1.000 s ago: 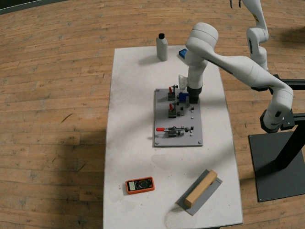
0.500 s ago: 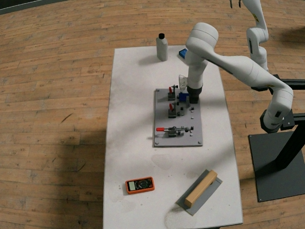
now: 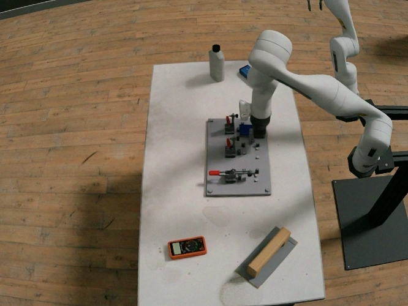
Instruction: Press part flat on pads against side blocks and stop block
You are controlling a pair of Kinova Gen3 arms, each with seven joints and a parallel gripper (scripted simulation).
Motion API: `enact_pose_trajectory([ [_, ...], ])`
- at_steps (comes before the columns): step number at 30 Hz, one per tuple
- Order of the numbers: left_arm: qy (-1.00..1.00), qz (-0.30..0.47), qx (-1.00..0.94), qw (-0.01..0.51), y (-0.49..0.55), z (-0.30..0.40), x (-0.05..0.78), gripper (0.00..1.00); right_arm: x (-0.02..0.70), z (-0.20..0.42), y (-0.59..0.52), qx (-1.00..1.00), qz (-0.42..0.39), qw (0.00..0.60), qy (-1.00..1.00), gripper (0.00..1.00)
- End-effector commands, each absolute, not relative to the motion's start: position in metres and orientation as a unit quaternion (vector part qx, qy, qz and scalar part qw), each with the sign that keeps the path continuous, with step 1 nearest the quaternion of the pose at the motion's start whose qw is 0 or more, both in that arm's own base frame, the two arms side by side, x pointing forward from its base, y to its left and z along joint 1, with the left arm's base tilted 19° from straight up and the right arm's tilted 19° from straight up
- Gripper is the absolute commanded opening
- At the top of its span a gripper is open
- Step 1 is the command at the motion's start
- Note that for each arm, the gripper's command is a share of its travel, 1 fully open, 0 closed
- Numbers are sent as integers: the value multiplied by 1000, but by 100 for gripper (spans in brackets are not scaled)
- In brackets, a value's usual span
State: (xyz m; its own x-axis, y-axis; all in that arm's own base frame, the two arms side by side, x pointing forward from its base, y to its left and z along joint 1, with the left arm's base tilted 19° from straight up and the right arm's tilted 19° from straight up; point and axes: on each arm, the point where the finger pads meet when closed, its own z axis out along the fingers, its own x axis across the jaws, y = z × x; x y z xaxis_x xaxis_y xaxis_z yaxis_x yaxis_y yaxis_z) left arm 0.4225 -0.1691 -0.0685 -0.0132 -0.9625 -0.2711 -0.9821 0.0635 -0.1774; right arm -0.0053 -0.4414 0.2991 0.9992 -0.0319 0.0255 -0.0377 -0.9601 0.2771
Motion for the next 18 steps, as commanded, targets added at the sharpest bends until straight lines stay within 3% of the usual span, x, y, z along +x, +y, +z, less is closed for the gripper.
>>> enact_pose_trajectory([
  [1, 710, 31, -685, 162, -172, -68, 422, 0, -6, 300, -442, 990, 11, 141, -18, 100],
  [18, 711, 32, -684, 161, -175, -70, 421, 0, -6, 300, -442, 990, 11, 141, -18, 100],
])
